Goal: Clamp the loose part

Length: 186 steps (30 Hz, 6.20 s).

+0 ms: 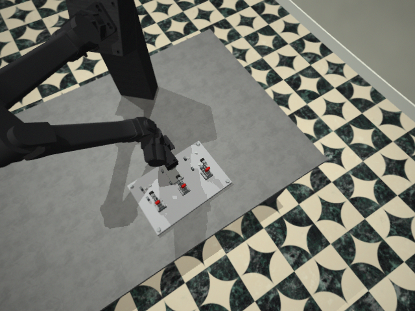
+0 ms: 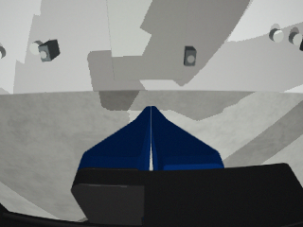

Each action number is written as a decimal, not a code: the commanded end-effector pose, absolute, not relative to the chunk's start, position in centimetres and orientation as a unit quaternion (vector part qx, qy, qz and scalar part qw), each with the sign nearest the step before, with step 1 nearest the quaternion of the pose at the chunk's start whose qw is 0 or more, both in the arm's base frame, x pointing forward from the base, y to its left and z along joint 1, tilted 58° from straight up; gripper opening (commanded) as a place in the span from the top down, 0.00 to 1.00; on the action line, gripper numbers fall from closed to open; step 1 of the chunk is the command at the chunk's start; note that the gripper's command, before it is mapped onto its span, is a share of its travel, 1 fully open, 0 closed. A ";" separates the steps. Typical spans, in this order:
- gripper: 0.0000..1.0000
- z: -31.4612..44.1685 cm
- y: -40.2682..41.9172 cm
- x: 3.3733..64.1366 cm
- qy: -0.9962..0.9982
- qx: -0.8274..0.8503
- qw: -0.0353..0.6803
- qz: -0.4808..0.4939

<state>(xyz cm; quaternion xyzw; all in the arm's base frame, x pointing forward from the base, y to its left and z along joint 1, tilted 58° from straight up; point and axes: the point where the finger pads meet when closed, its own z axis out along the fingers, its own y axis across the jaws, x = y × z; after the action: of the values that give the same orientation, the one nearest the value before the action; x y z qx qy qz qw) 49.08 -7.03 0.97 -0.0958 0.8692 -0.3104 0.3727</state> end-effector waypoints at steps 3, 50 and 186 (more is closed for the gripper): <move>1.00 0.2 -7.8 49.6 0.869 -0.097 0.370 -0.314; 1.00 -0.7 -8.4 50.7 0.870 -0.094 0.370 -0.311; 1.00 1.3 -6.6 47.2 0.871 -0.093 0.370 -0.310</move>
<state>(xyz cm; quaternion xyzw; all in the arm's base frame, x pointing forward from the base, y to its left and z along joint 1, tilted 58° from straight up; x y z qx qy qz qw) 47.45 -6.32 1.28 -0.0979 0.8693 -0.3099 0.3725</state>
